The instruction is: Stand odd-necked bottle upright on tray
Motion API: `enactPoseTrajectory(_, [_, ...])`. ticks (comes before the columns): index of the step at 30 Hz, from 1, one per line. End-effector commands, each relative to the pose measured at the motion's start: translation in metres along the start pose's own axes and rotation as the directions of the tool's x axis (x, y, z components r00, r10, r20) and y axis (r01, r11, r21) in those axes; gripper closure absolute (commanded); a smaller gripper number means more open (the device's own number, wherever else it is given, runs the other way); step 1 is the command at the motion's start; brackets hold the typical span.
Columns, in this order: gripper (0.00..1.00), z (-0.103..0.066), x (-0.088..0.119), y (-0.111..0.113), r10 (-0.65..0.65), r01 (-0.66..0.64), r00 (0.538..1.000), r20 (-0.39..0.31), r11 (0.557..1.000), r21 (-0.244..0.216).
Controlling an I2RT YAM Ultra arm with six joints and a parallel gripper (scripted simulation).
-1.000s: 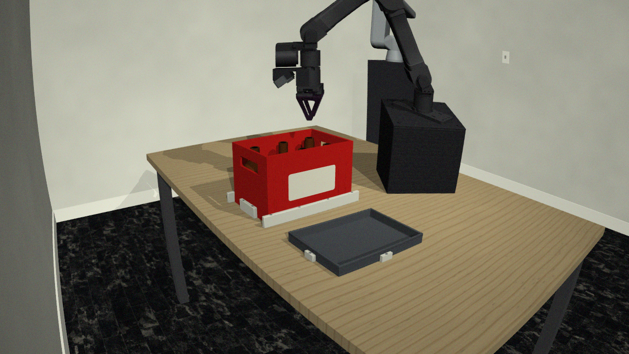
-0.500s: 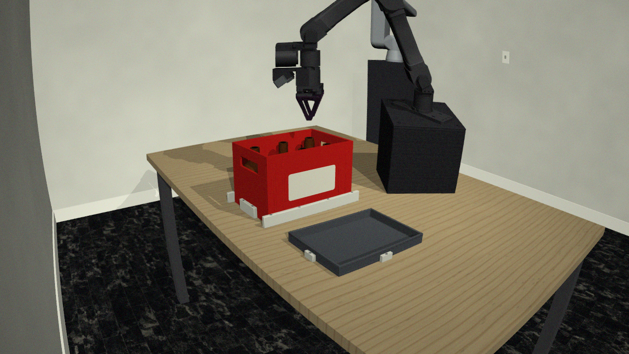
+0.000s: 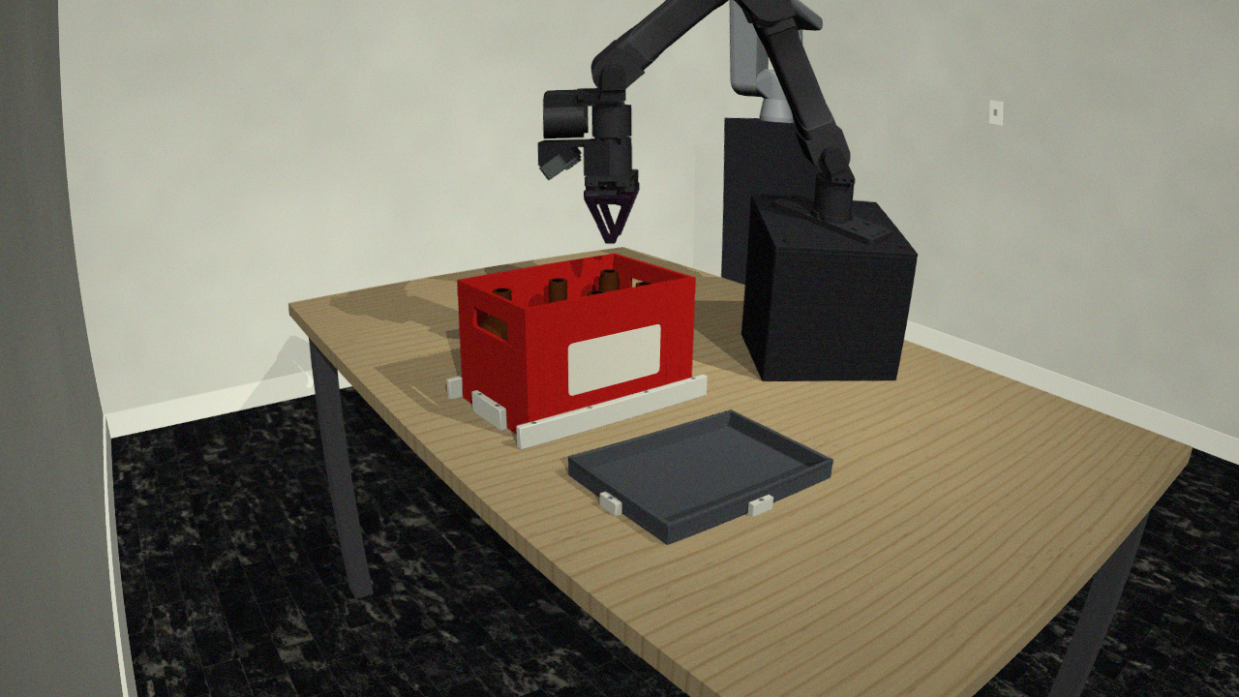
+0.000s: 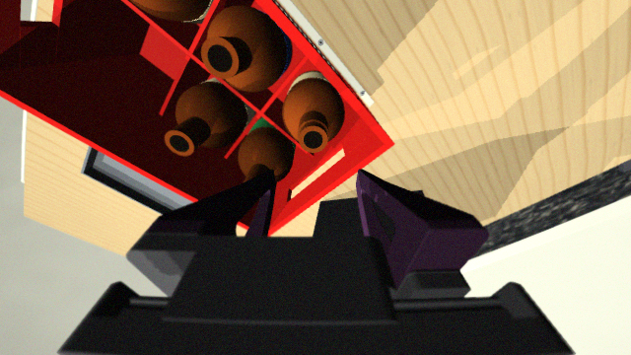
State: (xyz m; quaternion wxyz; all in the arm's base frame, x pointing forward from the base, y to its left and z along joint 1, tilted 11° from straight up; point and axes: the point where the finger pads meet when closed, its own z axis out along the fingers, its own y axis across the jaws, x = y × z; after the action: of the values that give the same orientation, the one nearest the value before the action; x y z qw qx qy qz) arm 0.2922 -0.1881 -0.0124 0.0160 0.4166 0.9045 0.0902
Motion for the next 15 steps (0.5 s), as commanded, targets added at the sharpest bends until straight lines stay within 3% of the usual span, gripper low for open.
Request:
enactPoseTrajectory(1, [0.39, -0.002, -0.006, 0.005, -0.005, 0.005, 0.999, 0.035, 1.000, -0.014])
enactPoseTrajectory(4, [0.39, 0.010, 0.001, 0.003, -0.003, 0.003, 1.000, 0.003, 1.000, -0.008])
enactPoseTrajectory(11, [0.39, 0.011, -0.008, 0.006, -0.006, 0.006, 0.999, 0.035, 1.000, -0.013])
enactPoseTrajectory(15, [0.39, 0.024, 0.000, 0.002, 0.001, -0.001, 1.000, 0.004, 1.000, -0.007])
